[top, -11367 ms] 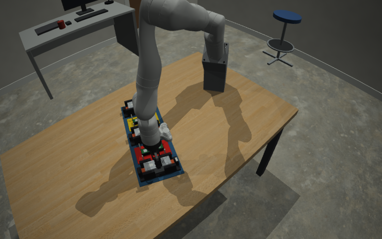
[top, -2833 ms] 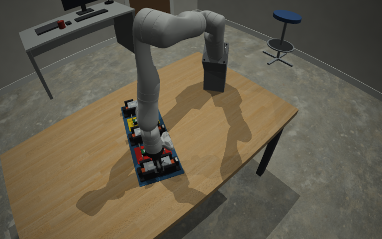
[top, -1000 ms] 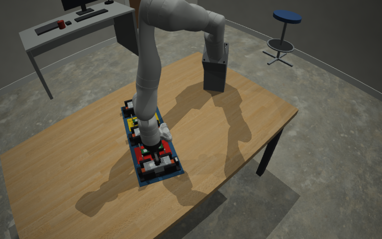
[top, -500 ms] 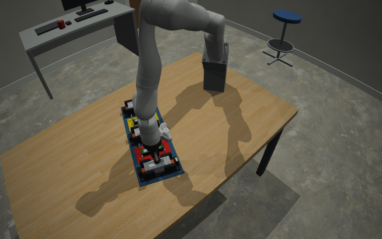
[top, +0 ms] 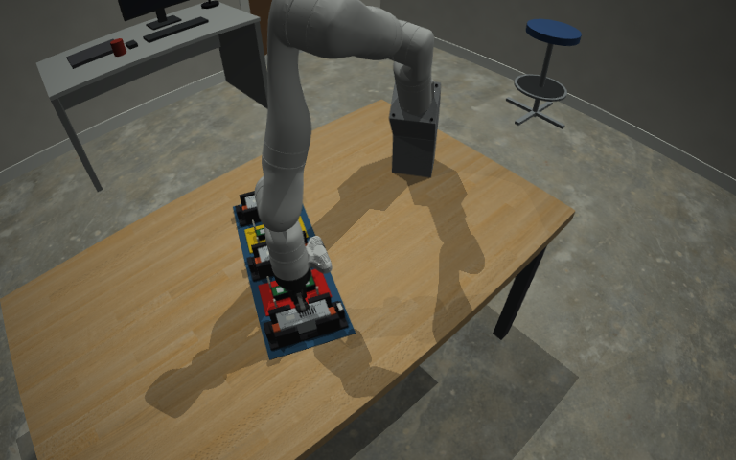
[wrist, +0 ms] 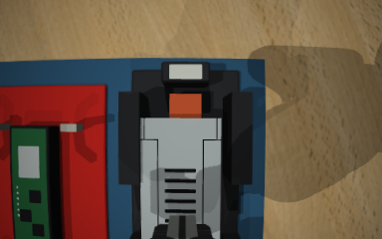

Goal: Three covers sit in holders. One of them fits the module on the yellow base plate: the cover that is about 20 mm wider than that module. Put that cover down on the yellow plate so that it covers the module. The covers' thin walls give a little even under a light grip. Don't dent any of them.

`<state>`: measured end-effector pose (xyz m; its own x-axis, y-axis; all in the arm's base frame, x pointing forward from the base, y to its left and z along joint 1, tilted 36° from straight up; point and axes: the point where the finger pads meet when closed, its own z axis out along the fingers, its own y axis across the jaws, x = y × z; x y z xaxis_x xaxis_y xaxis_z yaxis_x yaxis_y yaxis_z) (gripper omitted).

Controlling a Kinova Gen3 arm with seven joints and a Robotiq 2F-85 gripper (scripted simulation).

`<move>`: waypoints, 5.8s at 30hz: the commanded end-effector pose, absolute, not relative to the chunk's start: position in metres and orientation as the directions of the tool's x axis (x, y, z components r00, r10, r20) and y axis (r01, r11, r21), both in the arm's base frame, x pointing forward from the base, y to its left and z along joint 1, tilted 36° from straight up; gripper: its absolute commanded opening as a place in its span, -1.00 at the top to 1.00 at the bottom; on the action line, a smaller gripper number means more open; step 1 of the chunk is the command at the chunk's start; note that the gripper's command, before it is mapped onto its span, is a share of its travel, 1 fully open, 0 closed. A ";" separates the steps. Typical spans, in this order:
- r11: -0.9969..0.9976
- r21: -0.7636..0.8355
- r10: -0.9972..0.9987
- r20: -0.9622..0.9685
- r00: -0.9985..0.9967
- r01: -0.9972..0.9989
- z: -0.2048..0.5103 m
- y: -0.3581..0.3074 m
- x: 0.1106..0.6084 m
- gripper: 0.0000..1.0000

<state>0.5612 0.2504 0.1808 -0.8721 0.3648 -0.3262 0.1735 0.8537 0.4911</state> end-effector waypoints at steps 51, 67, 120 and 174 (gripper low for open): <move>0.853 0.492 0.365 -0.327 -0.871 0.173 0.182 0.250 0.561 -1.00; 0.852 0.493 0.367 -0.327 -0.871 0.174 0.180 0.253 0.562 -1.00; 0.852 0.494 0.367 -0.327 -0.871 0.174 0.172 0.257 0.569 -1.00; 0.852 0.494 0.367 -0.327 -0.871 0.174 0.164 0.261 0.573 -1.00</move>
<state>0.5705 0.2616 0.1622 -0.8734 0.3648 -0.3225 0.1744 0.8527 0.4924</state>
